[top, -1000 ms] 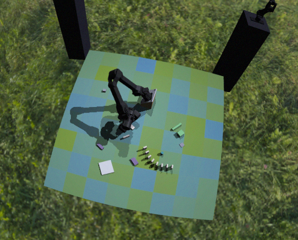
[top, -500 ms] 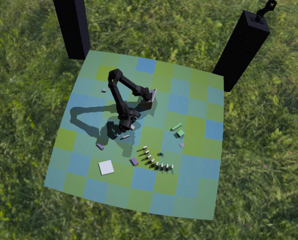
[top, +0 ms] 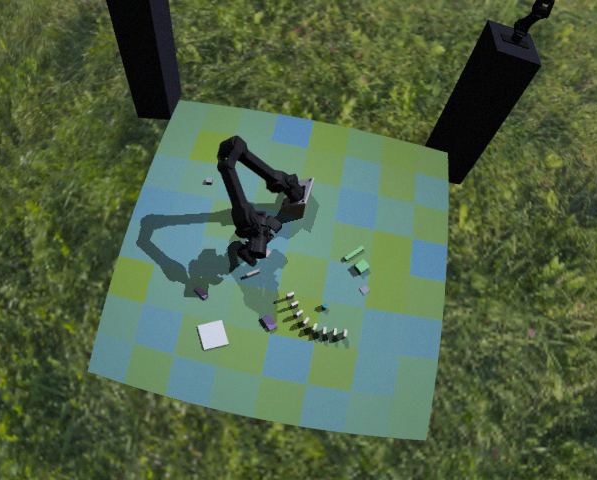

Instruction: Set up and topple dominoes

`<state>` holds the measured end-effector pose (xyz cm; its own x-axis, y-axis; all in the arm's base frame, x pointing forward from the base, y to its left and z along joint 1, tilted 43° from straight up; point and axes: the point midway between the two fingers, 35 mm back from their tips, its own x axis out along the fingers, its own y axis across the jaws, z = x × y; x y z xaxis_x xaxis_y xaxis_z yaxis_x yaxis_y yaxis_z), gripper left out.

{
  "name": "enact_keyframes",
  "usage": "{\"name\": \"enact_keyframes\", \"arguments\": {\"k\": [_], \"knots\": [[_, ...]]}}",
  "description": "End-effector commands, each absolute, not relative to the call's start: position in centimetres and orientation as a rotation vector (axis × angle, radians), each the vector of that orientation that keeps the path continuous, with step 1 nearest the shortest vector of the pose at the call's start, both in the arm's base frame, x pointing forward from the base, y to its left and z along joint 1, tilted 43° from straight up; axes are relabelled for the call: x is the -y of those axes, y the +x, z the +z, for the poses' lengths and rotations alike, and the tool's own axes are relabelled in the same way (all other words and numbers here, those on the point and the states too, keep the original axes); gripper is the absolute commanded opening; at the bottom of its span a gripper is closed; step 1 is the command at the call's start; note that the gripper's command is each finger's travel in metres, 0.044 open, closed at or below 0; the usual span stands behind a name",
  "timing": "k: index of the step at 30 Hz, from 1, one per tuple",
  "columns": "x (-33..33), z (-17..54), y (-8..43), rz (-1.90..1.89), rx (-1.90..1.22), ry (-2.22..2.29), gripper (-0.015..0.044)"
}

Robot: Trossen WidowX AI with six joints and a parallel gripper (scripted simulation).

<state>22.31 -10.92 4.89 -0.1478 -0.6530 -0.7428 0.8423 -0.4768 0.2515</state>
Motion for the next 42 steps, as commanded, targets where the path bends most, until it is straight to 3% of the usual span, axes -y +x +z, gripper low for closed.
{"name": "enact_keyframes", "arguments": {"k": [1, 14, 30, 42], "knots": [[6.6, 10.3, 23.3, -1.806, -0.268, 1.031, 0.0107], [4.0, 13.9, 22.9, -1.804, -0.274, 1.006, 0.0107], [-4.8, 6.6, 26.1, -0.864, -1.479, -0.261, 0.0107], [-8.9, 2.7, 26.0, -0.231, -1.769, -0.847, 0.0107]]}}
